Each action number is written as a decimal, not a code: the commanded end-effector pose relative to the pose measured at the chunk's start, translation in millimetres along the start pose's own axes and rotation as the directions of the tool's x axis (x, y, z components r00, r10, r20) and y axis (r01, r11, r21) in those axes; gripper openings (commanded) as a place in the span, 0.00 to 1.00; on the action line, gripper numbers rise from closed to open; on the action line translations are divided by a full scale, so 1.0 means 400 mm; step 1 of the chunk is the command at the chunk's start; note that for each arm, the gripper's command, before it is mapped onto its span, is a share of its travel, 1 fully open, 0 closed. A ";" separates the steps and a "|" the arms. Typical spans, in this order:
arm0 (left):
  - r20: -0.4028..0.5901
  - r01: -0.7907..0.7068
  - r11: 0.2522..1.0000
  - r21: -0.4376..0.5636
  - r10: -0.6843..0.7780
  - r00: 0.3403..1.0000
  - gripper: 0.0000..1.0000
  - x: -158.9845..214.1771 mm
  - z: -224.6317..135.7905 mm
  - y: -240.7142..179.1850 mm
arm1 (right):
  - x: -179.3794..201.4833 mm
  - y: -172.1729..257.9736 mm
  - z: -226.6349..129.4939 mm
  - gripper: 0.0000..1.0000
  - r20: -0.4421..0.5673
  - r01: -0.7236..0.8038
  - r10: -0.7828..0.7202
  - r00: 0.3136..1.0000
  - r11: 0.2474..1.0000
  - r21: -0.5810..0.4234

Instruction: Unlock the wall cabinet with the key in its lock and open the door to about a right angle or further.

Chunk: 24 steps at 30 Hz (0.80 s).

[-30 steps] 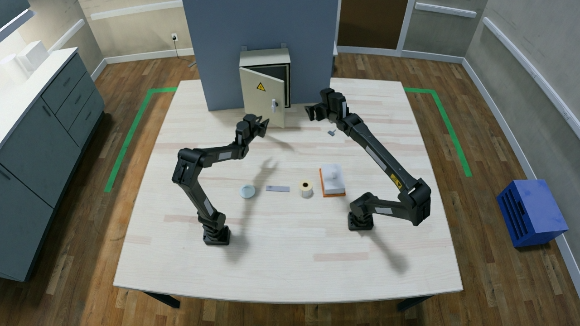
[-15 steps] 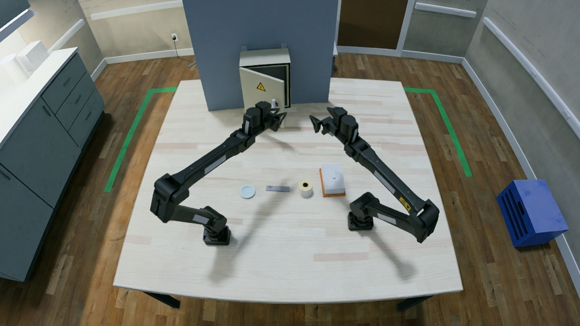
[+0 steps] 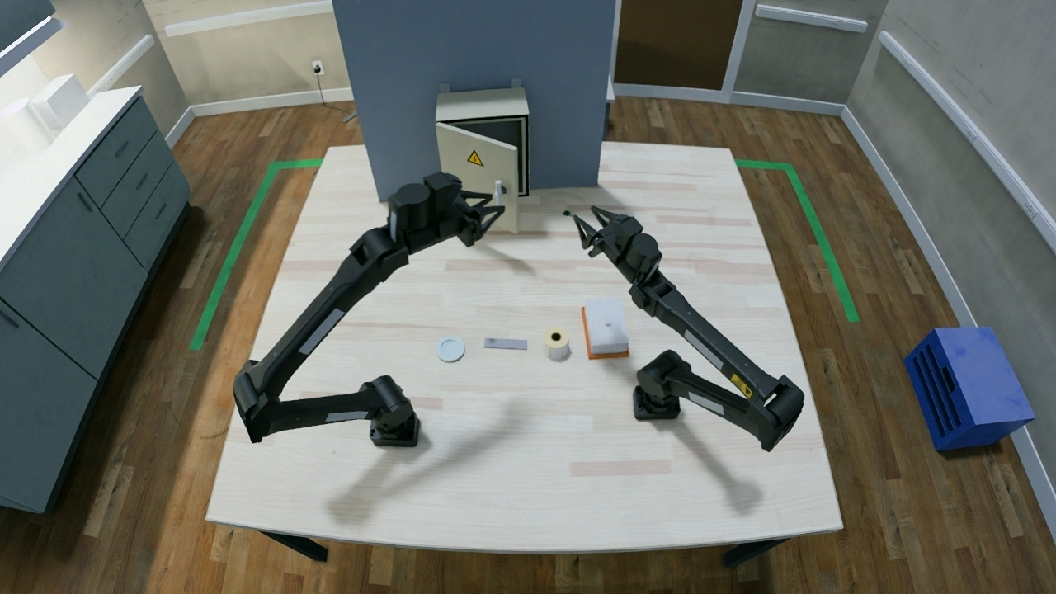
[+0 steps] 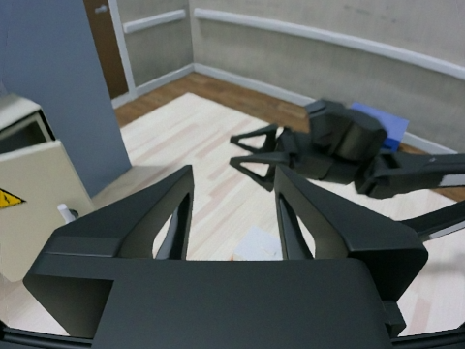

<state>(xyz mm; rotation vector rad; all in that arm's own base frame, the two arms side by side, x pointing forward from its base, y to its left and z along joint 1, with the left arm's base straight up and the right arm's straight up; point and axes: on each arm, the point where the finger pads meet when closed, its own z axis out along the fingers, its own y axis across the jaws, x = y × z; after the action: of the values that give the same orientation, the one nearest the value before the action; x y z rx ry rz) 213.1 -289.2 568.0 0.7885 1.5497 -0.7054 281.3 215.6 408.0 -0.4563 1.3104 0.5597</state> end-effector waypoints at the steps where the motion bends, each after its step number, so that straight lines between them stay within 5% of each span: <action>1: -0.022 -0.012 1.000 0.004 0.012 1.000 0.43 -0.032 0.015 -0.013 | 0.025 -0.027 0.042 0.51 0.004 -0.017 0.017 1.000 1.000 0.009; 6: -0.045 -0.011 1.000 0.000 0.011 0.999 0.43 0.000 0.025 -0.009 | 0.084 -0.033 0.080 0.51 -0.015 -0.021 0.021 1.000 0.999 -0.030; 10: -0.035 -0.011 1.000 -0.001 0.011 0.999 0.43 -0.006 0.025 -0.008 | 0.114 -0.048 0.205 0.51 0.010 -0.010 0.012 1.000 0.992 -0.129; 24: -0.039 -0.010 1.000 -0.008 0.010 0.999 0.43 0.007 0.023 -0.002 | 0.456 -0.079 0.448 0.51 -0.100 -0.025 -0.015 0.995 0.921 -0.388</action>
<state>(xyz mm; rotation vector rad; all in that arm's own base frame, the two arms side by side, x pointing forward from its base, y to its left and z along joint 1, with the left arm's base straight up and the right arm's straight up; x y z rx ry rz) 219.3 -302.0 556.4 0.8165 1.6034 -0.6852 438.6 312.7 235.9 -0.8059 1.4048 0.8389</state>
